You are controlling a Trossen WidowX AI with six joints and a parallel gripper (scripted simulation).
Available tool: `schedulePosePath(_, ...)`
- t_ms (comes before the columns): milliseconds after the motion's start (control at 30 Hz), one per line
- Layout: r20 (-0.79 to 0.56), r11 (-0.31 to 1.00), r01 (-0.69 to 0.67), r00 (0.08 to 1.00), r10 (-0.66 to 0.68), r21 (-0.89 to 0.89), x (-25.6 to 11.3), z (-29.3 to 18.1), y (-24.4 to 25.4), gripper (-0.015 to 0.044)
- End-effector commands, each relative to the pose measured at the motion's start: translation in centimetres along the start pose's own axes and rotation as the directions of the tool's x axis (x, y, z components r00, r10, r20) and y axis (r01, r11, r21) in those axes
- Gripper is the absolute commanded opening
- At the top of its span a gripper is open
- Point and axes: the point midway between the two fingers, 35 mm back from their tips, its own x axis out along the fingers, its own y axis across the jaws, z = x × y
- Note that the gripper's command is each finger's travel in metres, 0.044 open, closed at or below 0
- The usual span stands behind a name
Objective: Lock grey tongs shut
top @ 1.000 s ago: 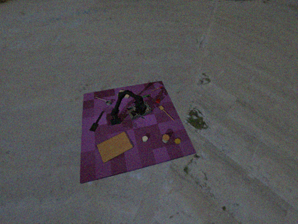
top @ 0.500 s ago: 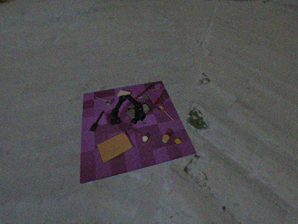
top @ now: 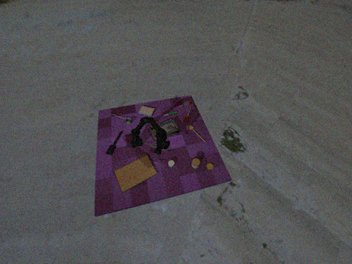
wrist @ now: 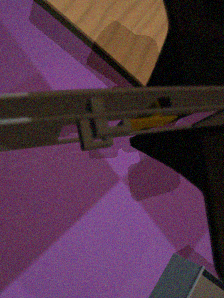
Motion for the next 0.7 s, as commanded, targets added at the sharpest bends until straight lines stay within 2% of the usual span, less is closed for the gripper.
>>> schedulePosePath(0, 0.011, 0.999, 0.015, 1.000, -0.015, -0.031, -0.5, 0.3, -0.2, -0.0150)
schedulePosePath(233, 0.017, 0.996, 0.022, 1.000, -0.021, -0.082, -0.9, -0.3, -1.8, -0.0150)
schedulePosePath(667, 0.029, 0.934, 0.056, 0.998, -0.049, -0.353, -2.4, -4.8, -10.0, -0.0150)
